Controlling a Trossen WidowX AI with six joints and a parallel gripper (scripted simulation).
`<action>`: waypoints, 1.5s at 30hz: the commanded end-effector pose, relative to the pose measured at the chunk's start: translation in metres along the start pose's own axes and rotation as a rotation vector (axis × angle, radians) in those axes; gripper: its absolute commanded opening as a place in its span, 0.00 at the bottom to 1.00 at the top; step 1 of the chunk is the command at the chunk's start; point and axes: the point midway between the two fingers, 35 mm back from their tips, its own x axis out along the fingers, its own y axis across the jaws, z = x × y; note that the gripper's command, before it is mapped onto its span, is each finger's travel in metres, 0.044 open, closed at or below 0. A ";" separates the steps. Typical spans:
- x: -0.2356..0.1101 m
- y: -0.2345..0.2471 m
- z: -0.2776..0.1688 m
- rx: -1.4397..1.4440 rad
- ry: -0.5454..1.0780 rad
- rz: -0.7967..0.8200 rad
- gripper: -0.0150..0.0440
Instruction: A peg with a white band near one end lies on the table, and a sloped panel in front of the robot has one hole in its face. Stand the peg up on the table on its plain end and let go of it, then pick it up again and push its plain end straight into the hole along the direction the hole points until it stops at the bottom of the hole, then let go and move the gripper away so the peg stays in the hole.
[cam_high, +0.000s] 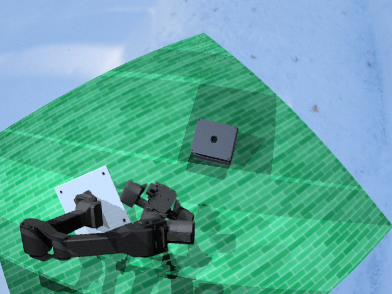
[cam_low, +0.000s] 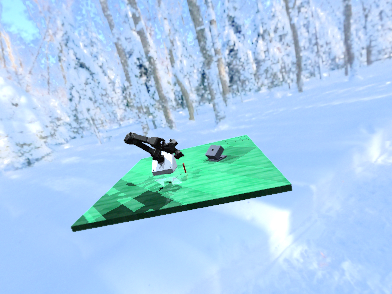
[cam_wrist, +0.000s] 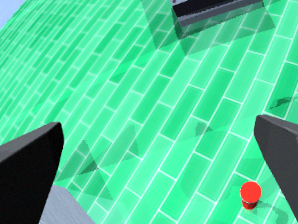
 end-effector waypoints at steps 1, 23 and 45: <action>0.005 -0.001 -0.006 0.032 0.107 0.012 1.00; 0.015 -0.018 -0.018 0.006 0.723 -0.194 1.00; 0.018 -0.038 -0.014 -0.059 0.880 -0.419 1.00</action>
